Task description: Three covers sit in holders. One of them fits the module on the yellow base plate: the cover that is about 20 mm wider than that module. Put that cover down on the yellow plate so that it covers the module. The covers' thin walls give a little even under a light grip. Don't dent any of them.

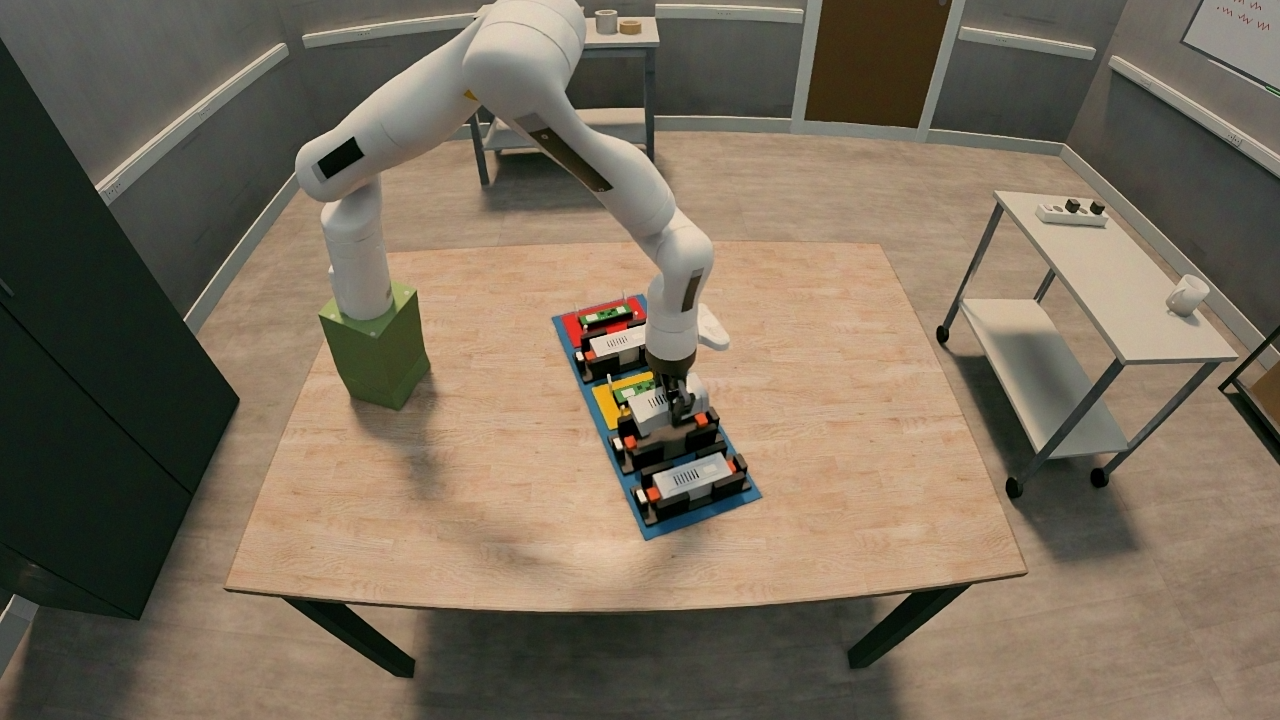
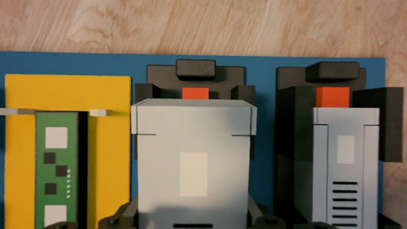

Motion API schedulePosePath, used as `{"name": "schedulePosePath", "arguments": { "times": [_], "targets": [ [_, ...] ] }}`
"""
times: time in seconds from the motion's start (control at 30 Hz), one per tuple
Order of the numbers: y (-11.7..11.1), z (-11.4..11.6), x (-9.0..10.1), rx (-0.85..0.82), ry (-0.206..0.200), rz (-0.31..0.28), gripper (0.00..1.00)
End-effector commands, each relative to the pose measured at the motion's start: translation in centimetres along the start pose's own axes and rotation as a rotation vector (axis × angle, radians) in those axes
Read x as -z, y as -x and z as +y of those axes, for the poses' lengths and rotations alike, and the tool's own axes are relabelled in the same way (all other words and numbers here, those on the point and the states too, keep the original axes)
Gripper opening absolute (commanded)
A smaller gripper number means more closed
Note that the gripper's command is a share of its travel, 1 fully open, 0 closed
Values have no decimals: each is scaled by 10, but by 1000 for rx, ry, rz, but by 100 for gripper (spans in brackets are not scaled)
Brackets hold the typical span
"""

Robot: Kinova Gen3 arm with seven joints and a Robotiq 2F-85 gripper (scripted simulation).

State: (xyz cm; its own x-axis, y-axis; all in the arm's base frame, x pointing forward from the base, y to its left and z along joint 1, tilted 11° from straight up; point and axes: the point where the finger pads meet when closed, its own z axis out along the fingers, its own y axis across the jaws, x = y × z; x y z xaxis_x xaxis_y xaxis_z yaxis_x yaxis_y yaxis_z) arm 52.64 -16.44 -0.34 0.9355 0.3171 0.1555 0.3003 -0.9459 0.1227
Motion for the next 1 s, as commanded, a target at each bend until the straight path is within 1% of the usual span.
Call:
{"name": "schedulePosePath", "arguments": {
  "times": [0.0, 0.03, 0.27, 0.6, 0.97],
  "targets": [
    [-1, 0, 12, 0, 1, 1, 0],
    [-1, 0, 15, 0, 1, 1, 0],
    [-1, 0, 15, 0, 1, 1, 0],
    [-1, 0, 45, 0, 1, 1, 0],
    [-1, 0, 45, 0, 1, 1, 1]
  ]
}}
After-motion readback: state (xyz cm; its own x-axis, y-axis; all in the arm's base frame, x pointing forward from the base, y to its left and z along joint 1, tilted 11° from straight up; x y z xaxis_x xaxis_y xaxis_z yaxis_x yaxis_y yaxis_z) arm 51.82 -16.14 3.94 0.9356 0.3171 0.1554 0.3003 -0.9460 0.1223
